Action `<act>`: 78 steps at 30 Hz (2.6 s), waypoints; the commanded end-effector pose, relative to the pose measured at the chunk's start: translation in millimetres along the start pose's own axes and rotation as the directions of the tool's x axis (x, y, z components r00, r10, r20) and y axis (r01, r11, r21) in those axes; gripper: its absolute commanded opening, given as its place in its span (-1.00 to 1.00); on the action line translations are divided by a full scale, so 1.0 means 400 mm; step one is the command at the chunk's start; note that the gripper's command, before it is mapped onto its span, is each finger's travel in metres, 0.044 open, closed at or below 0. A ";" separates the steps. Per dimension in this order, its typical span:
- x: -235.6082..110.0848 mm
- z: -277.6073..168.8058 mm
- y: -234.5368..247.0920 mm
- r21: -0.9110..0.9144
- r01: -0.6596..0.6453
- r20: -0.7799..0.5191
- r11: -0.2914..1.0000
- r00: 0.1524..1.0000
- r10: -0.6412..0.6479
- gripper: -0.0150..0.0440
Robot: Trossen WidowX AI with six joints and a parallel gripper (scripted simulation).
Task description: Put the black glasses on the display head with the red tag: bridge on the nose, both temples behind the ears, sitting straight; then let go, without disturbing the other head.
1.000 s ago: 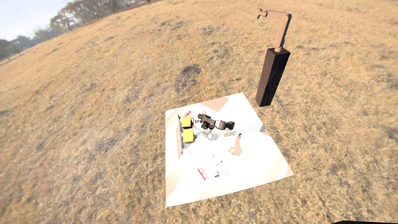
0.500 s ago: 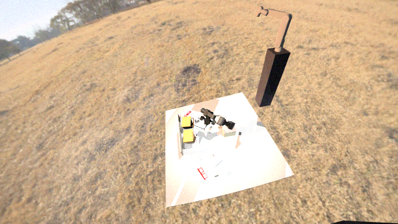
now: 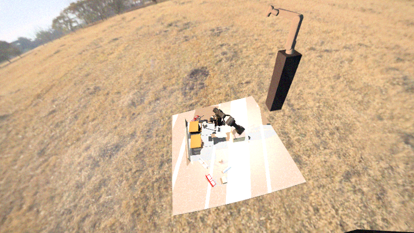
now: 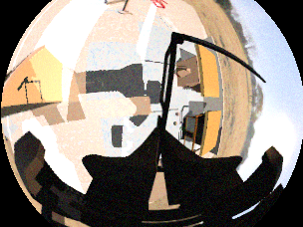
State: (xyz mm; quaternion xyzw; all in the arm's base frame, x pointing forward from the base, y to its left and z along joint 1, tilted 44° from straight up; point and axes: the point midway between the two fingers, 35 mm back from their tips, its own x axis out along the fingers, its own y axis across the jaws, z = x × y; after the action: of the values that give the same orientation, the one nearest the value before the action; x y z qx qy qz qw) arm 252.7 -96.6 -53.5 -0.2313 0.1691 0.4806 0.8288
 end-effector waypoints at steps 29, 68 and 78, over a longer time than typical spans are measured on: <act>-0.071 -0.078 0.020 -0.360 0.224 0.039 0.906 0.973 -0.226 -0.49; 0.082 0.124 0.008 -0.153 -0.274 -0.098 0.949 0.960 0.262 -0.49; 0.129 0.210 0.030 -0.073 -0.416 -0.189 0.907 0.898 0.397 -0.49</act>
State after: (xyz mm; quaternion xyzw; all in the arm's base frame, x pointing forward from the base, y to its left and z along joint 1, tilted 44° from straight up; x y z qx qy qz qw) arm 270.4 -21.6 -19.6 -0.2785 0.2305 0.6189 0.6974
